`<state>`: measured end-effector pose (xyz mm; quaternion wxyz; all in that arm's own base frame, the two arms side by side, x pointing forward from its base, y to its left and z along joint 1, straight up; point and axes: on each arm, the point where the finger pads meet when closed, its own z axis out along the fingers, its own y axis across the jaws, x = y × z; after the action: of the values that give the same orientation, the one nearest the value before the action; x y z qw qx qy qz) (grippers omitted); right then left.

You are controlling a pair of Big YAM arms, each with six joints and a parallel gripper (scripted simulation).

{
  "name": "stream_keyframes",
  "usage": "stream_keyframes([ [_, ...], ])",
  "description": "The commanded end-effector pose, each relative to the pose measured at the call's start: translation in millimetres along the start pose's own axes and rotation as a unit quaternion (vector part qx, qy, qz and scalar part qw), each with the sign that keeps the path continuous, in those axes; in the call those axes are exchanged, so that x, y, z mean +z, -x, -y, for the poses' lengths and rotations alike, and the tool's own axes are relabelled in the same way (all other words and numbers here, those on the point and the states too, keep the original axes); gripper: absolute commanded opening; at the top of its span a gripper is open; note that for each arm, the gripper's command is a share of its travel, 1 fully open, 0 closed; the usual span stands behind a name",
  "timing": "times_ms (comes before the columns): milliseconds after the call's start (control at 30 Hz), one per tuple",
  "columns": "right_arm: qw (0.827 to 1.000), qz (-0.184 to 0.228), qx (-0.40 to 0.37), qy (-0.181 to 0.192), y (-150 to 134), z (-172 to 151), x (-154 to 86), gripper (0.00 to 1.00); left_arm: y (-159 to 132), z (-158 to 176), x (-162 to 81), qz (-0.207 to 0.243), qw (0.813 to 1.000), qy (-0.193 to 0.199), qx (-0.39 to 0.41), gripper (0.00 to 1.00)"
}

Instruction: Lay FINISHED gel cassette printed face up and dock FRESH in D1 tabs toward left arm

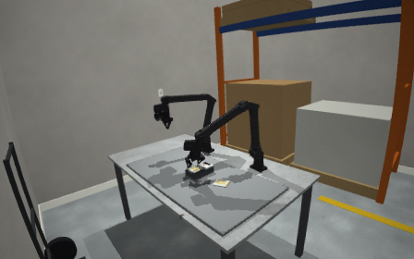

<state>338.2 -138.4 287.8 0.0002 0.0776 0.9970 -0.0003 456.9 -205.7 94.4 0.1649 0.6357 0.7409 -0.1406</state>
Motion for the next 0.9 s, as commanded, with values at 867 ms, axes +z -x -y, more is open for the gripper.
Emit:
stream_keyframes([
  [867, 1.000, 0.000, 0.004, 0.000, -6.2, -1.6, -4.9, 0.00, -8.7, 2.8, 24.5, -0.002, 1.000, -0.008, 0.003, 0.98],
])
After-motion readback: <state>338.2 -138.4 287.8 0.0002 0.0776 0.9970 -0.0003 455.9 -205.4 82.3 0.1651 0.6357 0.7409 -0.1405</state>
